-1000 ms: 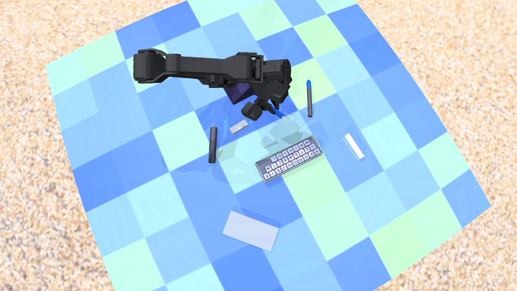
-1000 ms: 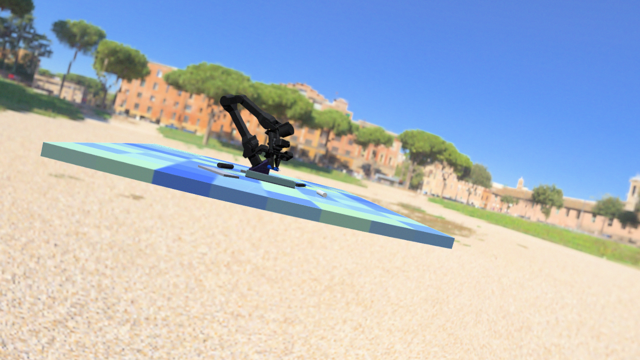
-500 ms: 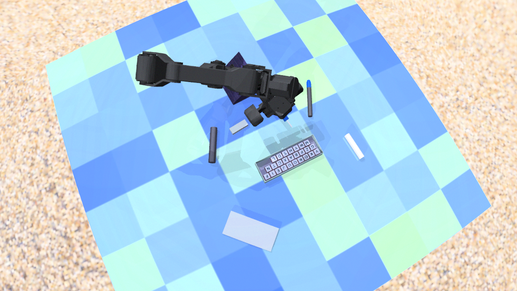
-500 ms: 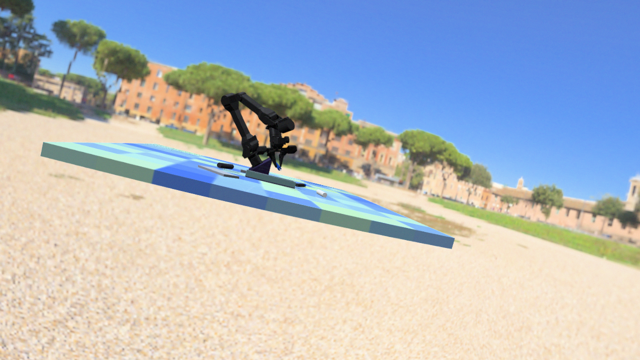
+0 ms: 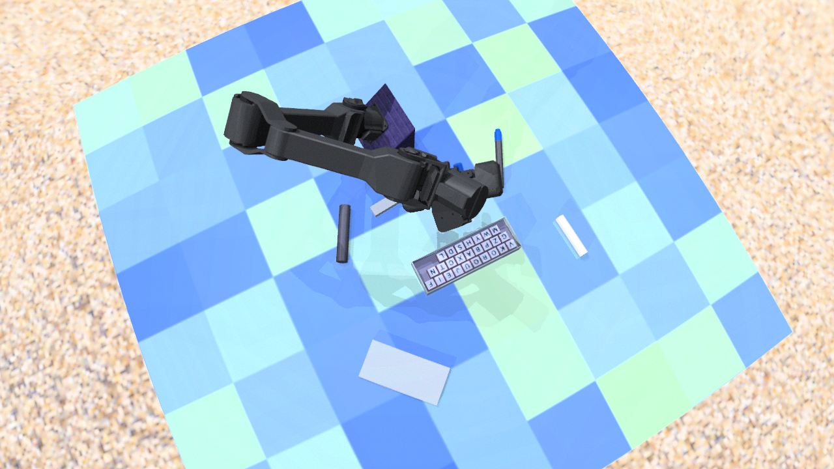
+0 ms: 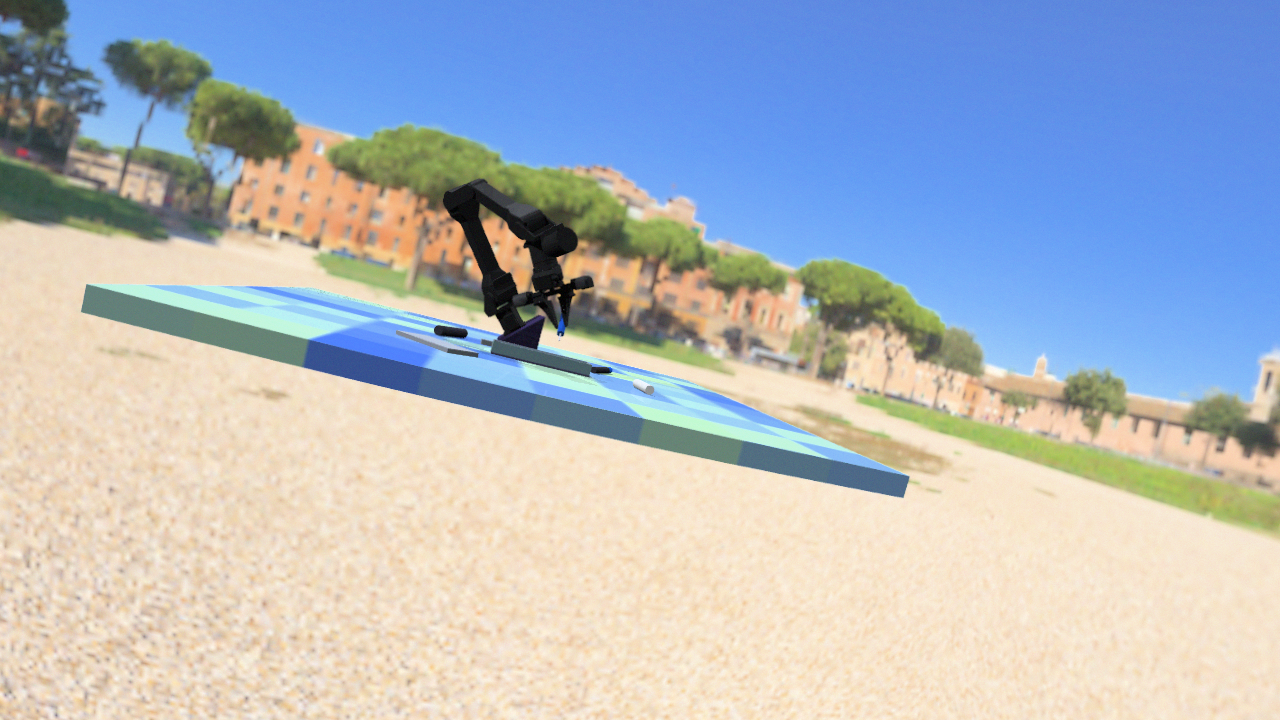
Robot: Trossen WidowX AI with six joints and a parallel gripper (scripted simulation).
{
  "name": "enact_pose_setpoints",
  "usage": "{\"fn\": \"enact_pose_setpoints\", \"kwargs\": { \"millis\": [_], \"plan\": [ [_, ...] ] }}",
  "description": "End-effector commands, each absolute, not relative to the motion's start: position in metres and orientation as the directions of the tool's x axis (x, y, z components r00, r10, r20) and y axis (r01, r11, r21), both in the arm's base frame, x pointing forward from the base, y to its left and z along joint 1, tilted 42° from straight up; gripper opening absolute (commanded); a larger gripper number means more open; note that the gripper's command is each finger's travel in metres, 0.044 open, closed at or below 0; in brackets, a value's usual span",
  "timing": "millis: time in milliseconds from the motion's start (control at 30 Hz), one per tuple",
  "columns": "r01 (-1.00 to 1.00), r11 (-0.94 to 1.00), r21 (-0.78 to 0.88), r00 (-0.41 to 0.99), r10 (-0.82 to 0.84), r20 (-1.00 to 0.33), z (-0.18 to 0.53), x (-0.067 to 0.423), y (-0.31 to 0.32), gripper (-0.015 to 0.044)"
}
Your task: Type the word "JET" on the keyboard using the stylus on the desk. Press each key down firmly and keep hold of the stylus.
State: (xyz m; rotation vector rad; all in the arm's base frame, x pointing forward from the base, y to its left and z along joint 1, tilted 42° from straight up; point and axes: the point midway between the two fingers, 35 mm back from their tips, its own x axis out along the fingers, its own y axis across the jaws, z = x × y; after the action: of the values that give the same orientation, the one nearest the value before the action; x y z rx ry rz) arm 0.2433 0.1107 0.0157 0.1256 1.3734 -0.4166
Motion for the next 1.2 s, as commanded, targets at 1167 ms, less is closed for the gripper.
{"fn": "enact_pose_setpoints", "kwargs": {
  "millis": [1167],
  "plan": [
    [0.998, 0.029, 0.06, 0.049, 0.312, -0.949, 0.097, 0.357, 0.065, 0.0]
  ]
}}
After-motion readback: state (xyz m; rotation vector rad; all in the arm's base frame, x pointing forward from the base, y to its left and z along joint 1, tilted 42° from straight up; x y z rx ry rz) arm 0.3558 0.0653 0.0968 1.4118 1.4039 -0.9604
